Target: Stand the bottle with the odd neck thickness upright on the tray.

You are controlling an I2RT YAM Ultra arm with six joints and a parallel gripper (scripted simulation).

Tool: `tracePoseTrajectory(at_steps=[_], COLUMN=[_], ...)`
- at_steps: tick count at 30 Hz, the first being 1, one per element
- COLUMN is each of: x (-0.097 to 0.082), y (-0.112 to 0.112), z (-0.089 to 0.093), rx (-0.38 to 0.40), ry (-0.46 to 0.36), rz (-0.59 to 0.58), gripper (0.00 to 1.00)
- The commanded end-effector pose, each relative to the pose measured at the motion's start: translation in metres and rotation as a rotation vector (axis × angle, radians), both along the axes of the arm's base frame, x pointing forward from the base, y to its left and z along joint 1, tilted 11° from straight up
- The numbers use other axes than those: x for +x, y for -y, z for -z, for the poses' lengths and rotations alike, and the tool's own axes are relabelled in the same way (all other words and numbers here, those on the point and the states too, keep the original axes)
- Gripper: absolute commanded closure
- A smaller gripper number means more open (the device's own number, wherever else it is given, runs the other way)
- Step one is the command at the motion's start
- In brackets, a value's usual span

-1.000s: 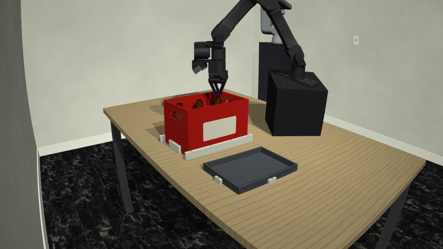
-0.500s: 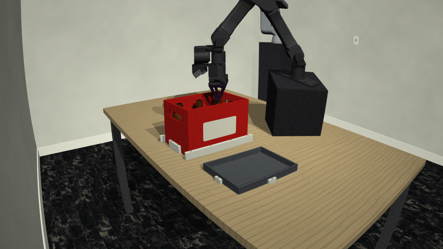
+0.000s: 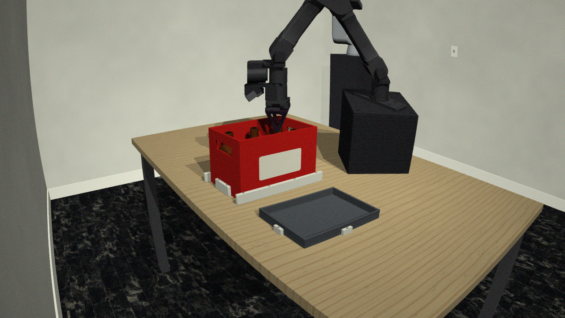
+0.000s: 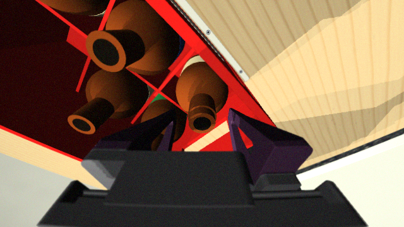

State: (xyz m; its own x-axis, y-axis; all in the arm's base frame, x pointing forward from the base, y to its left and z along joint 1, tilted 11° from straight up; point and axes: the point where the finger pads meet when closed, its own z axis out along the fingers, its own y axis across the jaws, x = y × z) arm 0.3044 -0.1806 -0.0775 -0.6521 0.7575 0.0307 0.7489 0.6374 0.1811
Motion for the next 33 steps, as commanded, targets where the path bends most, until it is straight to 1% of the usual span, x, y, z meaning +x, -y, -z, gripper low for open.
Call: tracePoseTrajectory(at_steps=[1,5,9,33], x=[0.0052,0.0021,0.003,0.0022], y=[-0.0004,-0.0028,0.0001,-0.0005], z=[-0.0014,0.004,-0.0007,-0.0007], rx=[-0.01,-0.001,-0.009,-0.006], ry=[0.018,0.005,0.016,0.013], rz=[-0.002,-0.002,0.003,0.003], gripper=[0.39,0.39,0.39,0.39])
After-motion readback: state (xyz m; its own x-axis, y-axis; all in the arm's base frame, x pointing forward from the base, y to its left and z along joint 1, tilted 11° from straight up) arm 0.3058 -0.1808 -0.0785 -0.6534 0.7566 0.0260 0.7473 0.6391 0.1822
